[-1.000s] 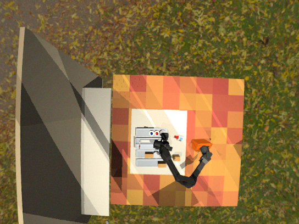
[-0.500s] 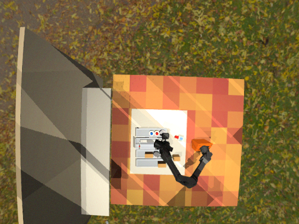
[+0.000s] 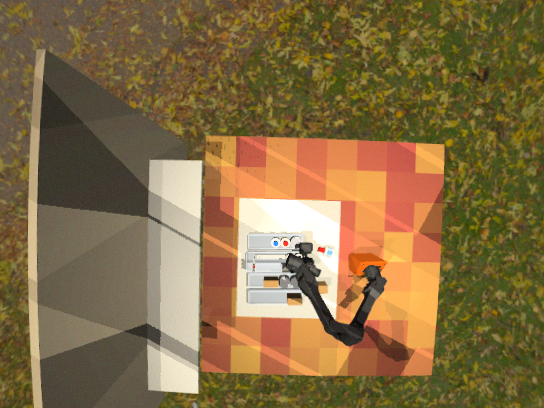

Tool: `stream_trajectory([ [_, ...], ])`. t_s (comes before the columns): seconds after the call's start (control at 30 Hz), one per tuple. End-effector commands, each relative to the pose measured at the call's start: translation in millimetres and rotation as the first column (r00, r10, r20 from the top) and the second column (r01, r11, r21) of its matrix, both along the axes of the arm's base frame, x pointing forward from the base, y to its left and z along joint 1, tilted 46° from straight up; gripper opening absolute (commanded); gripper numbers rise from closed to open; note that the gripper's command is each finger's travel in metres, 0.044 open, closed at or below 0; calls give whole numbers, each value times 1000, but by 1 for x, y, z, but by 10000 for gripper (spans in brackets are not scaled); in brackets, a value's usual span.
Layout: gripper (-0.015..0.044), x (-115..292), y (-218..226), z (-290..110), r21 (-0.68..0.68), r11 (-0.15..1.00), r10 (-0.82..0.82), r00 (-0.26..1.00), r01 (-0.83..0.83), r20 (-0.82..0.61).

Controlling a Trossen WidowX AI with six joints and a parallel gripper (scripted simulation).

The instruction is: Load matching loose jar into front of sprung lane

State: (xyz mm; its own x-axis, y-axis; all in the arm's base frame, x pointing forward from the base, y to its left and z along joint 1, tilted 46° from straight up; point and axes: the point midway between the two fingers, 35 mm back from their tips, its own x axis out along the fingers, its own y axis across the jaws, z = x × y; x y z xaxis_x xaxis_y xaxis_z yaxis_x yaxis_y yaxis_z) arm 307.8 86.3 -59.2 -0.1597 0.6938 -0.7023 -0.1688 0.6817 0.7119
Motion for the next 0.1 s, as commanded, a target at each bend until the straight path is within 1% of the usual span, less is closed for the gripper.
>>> stream_trajectory([
  [0.0,300,-14,-3,-1,-3,1000,7,1000,-7,-2],
  [0.07,300,-21,-4,-1,-3,1000,7,1000,-7,-3],
])
